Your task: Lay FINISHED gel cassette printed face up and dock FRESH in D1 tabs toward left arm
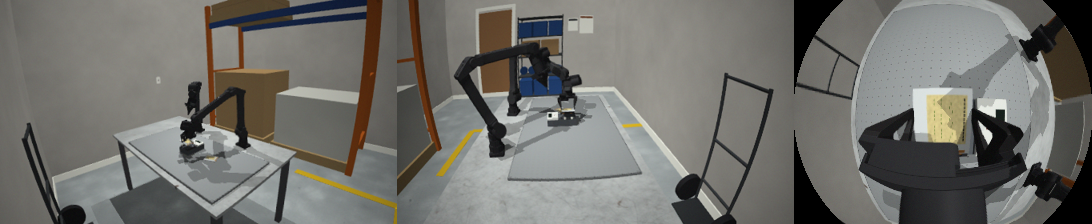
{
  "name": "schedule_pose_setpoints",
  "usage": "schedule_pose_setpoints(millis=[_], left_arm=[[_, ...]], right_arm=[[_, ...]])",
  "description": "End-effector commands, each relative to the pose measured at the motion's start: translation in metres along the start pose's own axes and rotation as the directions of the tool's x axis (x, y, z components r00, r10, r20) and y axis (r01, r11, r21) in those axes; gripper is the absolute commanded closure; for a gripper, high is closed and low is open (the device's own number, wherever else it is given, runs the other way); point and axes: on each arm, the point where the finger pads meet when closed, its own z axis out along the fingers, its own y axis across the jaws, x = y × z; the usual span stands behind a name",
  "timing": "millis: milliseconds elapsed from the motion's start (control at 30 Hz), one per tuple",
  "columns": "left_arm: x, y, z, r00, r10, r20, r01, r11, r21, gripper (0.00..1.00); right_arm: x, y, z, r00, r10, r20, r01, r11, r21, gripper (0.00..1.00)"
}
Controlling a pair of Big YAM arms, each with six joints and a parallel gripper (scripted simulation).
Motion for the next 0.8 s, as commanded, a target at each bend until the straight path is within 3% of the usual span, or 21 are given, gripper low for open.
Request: schedule_pose_setpoints(millis=[0,333,400,767], left_arm=[[-0.002,0.002,-0.001,1.0,0.012,0.008,-0.012,1.0,-0.012,1.0],[-0.002,0.002,-0.001,1.0,0.012,0.008,-0.012,1.0,-0.012,1.0],[-0.002,0.002,-0.001,1.0,0.012,0.008,-0.012,1.0,-0.012,1.0],[-0.002,0.002,-0.001,1.0,0.012,0.008,-0.012,1.0,-0.012,1.0]], right_arm=[[0.001,-0.024,-0.026,0.987,0.157,0.014,-0.157,0.988,-0.001,1.0],[0.04,-0.055,-0.022,0.89,0.443,-0.105,-0.45,0.891,-0.056,1.0],[0.04,-0.055,-0.022,0.89,0.443,-0.105,-0.45,0.891,-0.056,1.0],[0.083,-0.09,-0.018,0.678,0.692,-0.247,-0.725,0.685,-0.072,1.0]])
